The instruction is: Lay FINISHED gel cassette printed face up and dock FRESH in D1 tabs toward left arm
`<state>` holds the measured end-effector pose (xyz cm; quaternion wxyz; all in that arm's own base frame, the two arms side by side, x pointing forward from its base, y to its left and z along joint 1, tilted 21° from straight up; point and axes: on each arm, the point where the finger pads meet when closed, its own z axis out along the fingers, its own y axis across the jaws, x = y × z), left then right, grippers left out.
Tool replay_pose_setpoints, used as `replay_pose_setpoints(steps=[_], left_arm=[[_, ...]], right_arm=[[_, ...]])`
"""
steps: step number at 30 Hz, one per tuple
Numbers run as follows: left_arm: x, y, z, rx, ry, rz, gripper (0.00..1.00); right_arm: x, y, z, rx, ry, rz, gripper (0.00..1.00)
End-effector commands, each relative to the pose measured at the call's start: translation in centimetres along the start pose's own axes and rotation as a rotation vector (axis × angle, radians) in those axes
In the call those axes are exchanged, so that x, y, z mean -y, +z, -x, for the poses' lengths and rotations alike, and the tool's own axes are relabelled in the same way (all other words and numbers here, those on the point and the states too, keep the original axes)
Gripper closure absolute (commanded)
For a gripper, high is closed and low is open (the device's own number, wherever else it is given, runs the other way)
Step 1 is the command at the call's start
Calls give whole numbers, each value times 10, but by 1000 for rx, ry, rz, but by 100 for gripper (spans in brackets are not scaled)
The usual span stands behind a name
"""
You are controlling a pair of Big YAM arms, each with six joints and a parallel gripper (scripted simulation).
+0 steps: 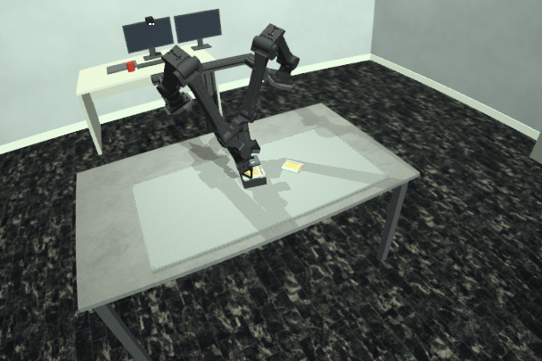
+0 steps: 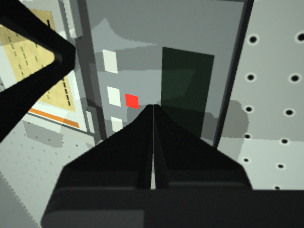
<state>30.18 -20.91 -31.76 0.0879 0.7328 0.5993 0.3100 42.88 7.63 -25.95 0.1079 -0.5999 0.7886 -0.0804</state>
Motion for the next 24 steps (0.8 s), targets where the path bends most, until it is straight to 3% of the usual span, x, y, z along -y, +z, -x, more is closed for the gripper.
replay_pose_setpoints(steps=[1, 24], left_arm=[[6, 10, -1, 0, -2, -3, 100], [15, 12, -6, 0, -2, -3, 100]], right_arm=[[2, -2, 2, 4, -2, -5, 100], [2, -2, 2, 4, -2, -5, 100]])
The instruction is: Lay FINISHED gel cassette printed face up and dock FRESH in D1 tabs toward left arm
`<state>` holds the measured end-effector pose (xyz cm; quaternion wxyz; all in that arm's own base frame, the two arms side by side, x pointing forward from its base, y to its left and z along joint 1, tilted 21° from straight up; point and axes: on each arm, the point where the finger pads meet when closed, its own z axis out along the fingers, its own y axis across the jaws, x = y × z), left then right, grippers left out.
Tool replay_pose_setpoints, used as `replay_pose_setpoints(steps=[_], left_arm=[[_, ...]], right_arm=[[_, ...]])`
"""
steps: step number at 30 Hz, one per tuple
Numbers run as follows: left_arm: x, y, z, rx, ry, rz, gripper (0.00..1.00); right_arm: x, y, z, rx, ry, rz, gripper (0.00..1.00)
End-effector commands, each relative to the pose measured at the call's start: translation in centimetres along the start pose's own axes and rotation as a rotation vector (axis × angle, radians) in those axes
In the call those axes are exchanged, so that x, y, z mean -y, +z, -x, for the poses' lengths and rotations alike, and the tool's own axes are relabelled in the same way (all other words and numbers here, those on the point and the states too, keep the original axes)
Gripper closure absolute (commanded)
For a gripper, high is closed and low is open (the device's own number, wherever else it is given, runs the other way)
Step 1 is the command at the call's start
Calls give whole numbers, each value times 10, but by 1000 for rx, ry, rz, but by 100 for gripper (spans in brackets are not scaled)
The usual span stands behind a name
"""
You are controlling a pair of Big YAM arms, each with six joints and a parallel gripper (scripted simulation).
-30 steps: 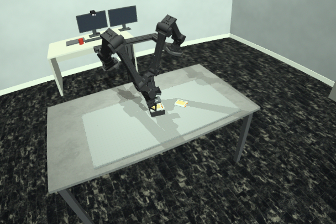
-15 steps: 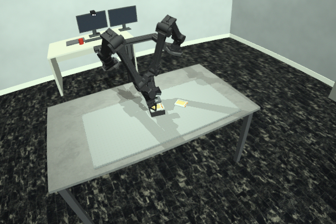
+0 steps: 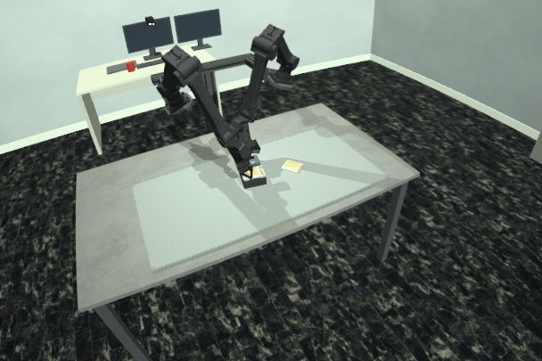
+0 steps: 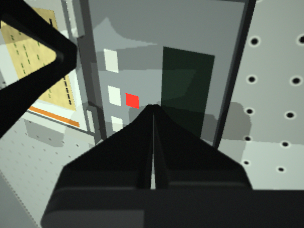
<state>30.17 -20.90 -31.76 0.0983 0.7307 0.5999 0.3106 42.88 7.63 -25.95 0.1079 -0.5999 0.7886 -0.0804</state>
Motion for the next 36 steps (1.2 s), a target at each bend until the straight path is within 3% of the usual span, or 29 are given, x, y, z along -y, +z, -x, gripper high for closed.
replay_pose_setpoints(steps=[1, 36], left_arm=[[15, 12, -7, -11, 8, -19, 100], [29, 14, -11, -11, 8, -19, 100]], right_arm=[[2, -2, 2, 4, -2, -5, 100], [2, -2, 2, 4, -2, -5, 100]])
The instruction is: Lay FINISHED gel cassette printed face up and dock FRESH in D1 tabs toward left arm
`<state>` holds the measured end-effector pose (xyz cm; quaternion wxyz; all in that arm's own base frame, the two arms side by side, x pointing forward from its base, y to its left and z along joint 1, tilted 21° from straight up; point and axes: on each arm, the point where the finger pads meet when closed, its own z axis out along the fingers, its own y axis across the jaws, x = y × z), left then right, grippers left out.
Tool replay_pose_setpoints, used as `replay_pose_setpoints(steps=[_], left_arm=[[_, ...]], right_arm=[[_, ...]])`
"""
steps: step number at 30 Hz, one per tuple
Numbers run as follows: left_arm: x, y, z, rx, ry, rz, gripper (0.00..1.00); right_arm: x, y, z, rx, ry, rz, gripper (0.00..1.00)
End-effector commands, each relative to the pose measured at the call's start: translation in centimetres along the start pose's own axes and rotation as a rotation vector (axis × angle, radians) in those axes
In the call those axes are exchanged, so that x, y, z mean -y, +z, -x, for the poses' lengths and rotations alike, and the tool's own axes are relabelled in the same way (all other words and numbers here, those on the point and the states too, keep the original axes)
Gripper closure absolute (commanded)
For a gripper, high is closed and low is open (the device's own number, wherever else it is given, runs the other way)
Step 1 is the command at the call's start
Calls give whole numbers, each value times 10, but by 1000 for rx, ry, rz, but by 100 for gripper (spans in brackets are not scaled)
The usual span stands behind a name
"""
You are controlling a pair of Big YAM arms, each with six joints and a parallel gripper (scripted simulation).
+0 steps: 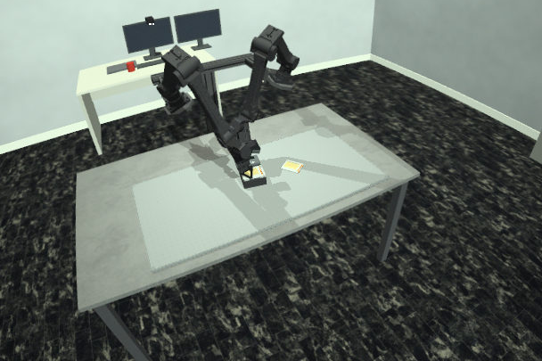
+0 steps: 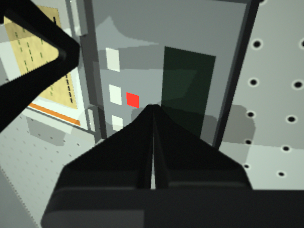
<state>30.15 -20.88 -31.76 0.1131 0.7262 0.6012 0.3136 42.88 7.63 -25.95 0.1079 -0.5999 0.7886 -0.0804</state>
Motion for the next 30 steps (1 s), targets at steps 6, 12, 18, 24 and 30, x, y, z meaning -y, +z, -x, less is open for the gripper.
replay_pose_setpoints(steps=[6, 12, 18, 24, 30], left_arm=[[31, 14, -13, -21, 24, -44, 100], [34, 15, -15, -21, 24, -44, 100], [35, 15, -15, -21, 24, -44, 100], [38, 16, -17, -21, 24, -44, 100], [40, 17, -18, -21, 24, -44, 100]], right_arm=[[2, -2, 2, 4, -2, -5, 100], [2, -2, 2, 4, -2, -5, 100], [2, -2, 2, 4, -2, -5, 100], [2, -2, 2, 4, -2, -5, 100], [2, -2, 2, 4, -2, -5, 100]])
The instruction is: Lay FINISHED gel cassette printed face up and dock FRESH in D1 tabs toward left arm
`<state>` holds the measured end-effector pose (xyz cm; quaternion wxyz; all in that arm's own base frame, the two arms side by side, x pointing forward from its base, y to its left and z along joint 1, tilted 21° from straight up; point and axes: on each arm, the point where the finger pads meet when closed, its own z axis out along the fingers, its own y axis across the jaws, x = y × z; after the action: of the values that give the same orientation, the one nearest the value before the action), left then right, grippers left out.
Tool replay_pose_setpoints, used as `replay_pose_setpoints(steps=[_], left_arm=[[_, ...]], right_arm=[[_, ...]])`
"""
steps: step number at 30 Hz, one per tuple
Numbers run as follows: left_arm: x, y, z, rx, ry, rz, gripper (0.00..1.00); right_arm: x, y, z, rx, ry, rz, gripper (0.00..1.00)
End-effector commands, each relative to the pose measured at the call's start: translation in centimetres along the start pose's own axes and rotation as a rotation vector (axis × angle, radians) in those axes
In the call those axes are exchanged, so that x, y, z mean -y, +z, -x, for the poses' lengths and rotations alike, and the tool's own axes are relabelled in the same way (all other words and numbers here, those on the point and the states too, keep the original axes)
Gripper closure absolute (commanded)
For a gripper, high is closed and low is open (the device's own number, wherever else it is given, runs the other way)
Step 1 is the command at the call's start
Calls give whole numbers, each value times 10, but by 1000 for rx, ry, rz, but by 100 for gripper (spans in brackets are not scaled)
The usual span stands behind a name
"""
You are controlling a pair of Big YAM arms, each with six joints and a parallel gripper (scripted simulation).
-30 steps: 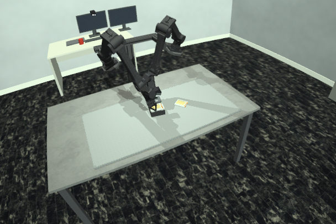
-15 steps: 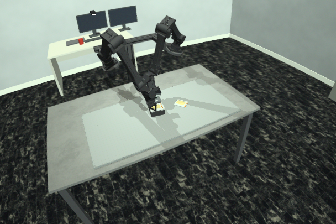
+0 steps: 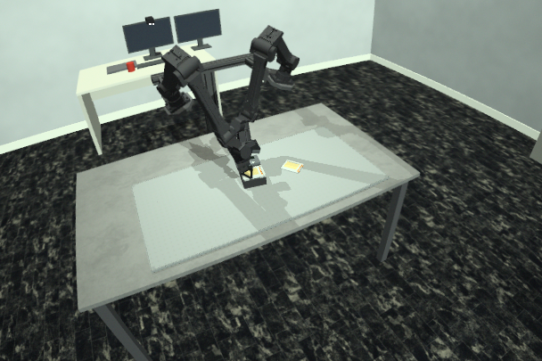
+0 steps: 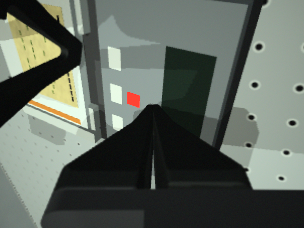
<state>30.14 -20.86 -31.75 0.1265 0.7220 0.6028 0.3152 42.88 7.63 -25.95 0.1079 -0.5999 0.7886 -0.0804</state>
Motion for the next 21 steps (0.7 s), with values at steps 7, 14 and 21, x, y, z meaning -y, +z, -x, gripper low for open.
replay_pose_setpoints(steps=[7, 14, 21], left_arm=[[42, 17, -20, -32, 40, -65, 100], [45, 17, -22, -32, 40, -65, 100], [46, 18, -23, -32, 40, -65, 100]], right_arm=[[2, -2, 2, 4, -2, -5, 100], [2, -2, 2, 4, -2, -5, 100], [2, -2, 2, 4, -2, -5, 100]])
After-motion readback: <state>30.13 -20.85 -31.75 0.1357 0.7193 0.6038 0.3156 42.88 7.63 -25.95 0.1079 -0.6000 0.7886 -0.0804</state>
